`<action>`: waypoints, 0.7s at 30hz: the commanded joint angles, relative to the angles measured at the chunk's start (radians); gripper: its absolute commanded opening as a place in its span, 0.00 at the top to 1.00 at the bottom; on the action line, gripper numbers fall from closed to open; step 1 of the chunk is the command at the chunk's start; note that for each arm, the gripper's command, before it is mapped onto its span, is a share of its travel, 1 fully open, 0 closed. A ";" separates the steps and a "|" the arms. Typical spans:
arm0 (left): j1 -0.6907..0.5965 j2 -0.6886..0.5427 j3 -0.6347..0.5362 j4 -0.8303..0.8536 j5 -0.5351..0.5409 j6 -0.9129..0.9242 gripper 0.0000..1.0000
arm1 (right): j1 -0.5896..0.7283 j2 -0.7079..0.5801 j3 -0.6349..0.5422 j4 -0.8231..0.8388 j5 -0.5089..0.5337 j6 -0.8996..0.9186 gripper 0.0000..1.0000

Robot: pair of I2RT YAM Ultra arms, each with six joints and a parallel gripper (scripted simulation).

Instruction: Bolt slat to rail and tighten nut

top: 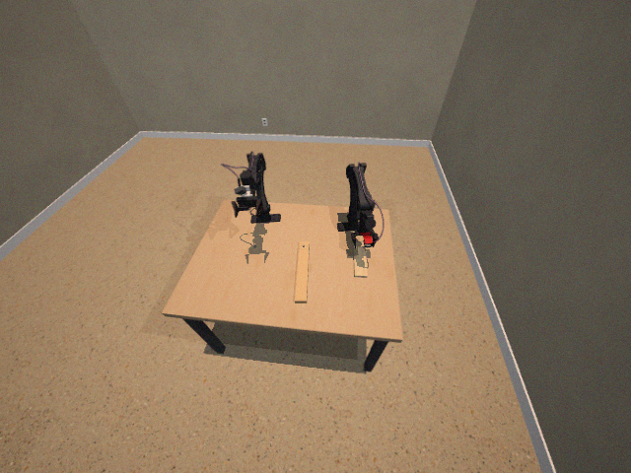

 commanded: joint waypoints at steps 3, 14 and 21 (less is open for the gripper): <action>0.012 0.019 -0.020 -0.091 -0.005 0.026 0.00 | -0.001 -0.011 0.010 0.028 0.007 0.003 0.00; 0.021 0.036 -0.060 -0.228 -0.005 0.050 0.00 | -0.001 -0.011 0.010 0.028 0.007 0.003 0.00; 0.025 0.043 -0.079 -0.291 -0.005 0.062 0.00 | -0.001 -0.011 0.010 0.028 0.007 0.003 0.00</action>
